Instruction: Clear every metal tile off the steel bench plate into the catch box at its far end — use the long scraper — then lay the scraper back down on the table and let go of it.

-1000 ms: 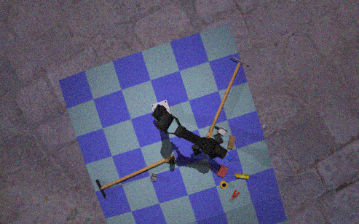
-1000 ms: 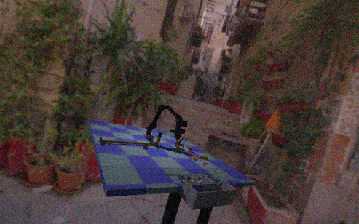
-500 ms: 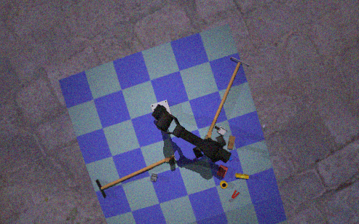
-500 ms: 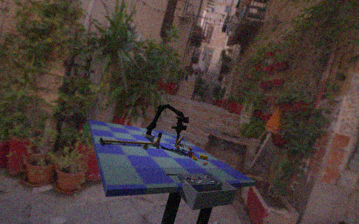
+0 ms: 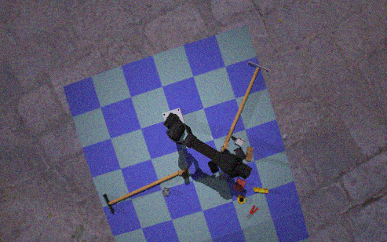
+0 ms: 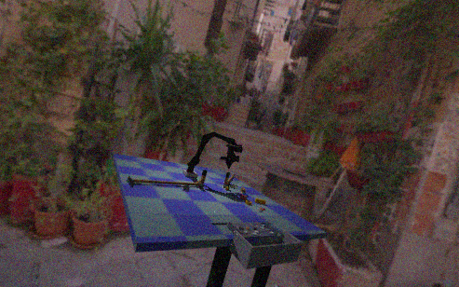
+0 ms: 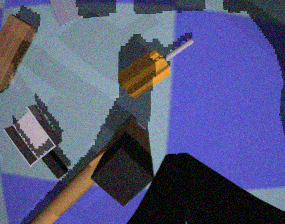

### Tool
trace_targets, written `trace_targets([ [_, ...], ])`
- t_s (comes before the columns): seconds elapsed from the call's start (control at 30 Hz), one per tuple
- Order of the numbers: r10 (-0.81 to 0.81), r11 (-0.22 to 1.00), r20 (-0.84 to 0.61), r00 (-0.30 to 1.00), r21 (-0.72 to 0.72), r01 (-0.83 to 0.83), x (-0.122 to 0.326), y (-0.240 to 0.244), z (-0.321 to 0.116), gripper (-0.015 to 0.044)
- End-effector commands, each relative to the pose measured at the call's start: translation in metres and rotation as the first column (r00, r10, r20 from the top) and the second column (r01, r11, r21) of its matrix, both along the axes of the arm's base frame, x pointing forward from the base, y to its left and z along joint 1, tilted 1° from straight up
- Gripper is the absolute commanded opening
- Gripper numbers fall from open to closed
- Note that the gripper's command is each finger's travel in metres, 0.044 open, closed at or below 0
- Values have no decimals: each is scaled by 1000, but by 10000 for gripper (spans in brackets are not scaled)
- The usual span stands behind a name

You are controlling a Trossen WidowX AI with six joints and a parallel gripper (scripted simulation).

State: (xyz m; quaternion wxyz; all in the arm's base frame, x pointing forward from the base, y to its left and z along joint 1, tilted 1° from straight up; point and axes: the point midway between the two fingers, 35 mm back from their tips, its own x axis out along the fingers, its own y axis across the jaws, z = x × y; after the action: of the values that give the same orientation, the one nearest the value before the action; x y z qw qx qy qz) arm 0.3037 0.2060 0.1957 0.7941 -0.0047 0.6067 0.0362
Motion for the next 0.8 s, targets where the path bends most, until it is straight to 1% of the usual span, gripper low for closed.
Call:
trace_targets([
  [0.0, 4, 1000, -3, 1000, -1, -4, -1, -2, 3, 0],
  [0.2, 7, 1000, -22, 1000, -11, -7, 8, -18, 1, 0],
  [0.77, 109, 992, -54, 993, -61, -112, 32, -63, -3, 0],
])
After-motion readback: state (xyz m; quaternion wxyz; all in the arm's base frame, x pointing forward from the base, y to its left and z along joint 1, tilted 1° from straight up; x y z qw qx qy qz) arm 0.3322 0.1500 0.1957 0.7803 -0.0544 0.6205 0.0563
